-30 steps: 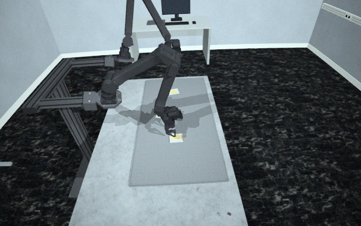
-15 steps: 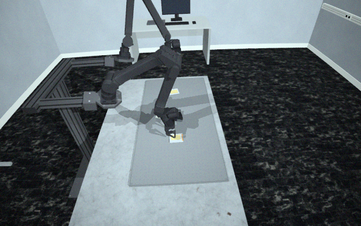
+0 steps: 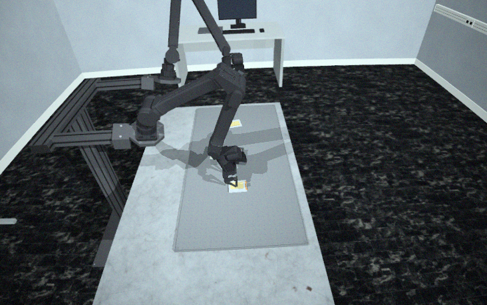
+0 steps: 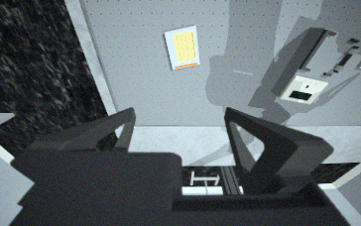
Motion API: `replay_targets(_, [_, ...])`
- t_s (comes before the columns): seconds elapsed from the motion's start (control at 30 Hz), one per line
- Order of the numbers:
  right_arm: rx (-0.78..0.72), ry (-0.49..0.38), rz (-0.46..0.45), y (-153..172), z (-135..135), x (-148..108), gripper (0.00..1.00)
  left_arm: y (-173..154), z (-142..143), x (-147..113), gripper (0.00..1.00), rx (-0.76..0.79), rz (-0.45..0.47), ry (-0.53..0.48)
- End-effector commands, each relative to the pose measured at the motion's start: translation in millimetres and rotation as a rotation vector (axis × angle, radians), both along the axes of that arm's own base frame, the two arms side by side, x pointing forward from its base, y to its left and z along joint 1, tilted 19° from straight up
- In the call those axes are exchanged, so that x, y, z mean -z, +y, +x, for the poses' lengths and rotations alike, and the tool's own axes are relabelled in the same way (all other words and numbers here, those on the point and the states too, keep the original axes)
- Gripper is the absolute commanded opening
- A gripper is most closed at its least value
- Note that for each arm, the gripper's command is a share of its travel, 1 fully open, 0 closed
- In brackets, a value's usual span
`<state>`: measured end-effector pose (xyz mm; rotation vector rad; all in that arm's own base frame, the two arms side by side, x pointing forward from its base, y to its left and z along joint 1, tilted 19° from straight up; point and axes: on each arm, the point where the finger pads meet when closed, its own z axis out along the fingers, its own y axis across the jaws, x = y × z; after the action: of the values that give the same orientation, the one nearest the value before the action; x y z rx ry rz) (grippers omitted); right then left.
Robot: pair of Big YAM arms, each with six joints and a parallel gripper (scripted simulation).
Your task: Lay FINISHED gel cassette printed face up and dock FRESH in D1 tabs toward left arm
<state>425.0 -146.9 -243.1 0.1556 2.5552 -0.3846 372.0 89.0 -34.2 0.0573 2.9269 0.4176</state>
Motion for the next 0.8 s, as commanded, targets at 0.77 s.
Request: replay_targets(0.77, [0.001,0.004,-0.004,-6.6,-1.7,14.9,0.98,-5.3,0.6,-6.8,1.00,0.006,0.002,-0.010])
